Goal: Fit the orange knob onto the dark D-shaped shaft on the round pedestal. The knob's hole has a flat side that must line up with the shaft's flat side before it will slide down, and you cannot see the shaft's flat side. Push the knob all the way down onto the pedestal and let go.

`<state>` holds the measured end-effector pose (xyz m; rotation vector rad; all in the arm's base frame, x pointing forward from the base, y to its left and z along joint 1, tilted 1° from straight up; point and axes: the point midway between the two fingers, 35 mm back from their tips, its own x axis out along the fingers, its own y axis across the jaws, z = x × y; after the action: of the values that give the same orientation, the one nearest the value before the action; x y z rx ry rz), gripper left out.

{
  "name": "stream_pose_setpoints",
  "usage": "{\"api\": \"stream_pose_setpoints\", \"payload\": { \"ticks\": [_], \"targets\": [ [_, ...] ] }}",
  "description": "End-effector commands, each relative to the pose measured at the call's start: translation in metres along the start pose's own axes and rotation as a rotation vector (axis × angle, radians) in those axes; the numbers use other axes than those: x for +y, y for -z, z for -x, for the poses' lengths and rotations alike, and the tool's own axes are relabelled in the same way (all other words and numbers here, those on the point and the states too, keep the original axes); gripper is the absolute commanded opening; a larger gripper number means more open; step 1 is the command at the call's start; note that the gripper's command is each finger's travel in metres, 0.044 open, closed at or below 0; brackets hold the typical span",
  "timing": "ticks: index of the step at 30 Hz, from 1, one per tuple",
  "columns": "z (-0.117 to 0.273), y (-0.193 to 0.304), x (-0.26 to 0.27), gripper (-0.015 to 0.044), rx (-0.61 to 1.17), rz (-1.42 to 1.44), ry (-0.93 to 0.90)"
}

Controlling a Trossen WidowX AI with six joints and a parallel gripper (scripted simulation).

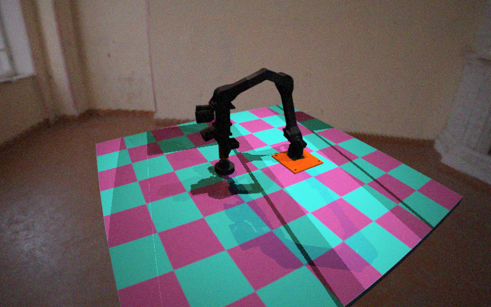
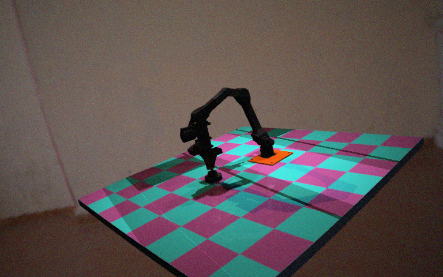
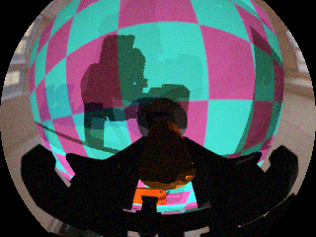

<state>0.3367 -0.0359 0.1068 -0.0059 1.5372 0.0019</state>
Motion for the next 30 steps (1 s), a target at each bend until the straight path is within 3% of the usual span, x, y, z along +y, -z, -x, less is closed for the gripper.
{"api": "stream_pose_setpoints", "payload": {
  "ticks": [1,22,30],
  "targets": [
    [-0.0012,0.0001,0.0002,0.0000,-0.002,0.000,-0.001],
    [0.0039,0.0028,0.0002,0.0000,-0.001,0.000,-0.001],
    [0.0034,0.0002,-0.0001,0.0000,-0.002,0.209,0.000]
  ]
}}
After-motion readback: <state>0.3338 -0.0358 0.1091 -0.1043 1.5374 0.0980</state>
